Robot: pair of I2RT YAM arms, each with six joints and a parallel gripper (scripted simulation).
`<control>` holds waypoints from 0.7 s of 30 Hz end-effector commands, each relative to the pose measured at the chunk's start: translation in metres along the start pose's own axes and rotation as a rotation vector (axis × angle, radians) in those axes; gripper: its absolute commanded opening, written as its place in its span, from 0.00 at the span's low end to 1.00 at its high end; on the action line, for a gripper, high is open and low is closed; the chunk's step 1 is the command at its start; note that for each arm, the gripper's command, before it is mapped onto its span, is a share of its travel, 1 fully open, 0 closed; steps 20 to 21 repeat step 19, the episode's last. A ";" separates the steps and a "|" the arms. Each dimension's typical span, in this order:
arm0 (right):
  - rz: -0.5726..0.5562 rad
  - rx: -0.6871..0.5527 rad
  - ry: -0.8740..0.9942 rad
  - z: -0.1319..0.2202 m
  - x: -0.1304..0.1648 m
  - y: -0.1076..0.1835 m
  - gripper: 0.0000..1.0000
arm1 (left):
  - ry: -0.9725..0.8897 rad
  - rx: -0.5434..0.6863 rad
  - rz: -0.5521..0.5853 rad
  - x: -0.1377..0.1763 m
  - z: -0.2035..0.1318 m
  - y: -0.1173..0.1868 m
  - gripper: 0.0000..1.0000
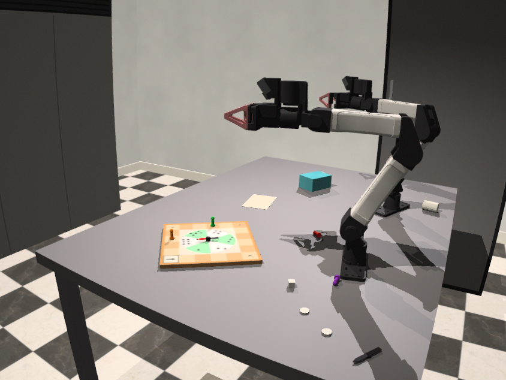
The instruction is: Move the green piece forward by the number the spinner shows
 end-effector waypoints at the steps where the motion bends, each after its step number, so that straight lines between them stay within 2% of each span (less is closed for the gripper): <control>1: -0.007 0.000 0.000 0.000 -0.002 0.004 1.00 | 0.047 -0.034 -0.050 0.000 0.008 0.004 0.22; 5: -0.030 -0.002 0.000 0.000 -0.009 0.006 1.00 | 0.024 -0.014 0.011 0.016 0.002 -0.005 0.22; 6: -0.030 -0.001 0.000 0.000 -0.009 0.007 1.00 | 0.011 -0.019 -0.003 0.007 0.004 0.002 0.22; 7: -0.031 -0.002 0.000 0.000 -0.009 0.007 1.00 | 0.009 -0.027 -0.067 -0.021 0.009 0.012 0.22; 11: -0.031 -0.002 0.000 0.000 -0.009 0.007 1.00 | 0.009 -0.011 -0.010 0.003 0.003 0.003 0.22; 21: -0.031 -0.002 0.000 0.000 -0.009 0.007 1.00 | 0.009 -0.011 -0.010 0.003 0.003 0.003 0.22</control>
Point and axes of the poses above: on each arm, the point where the finger pads meet when closed, its own y axis back along the fingers, its own z axis across the jaws, x = y × z, the point moved 1 cm from there along y, back along the fingers, and after that the axes turned 3 degrees about -y, right-handed, at the moved point
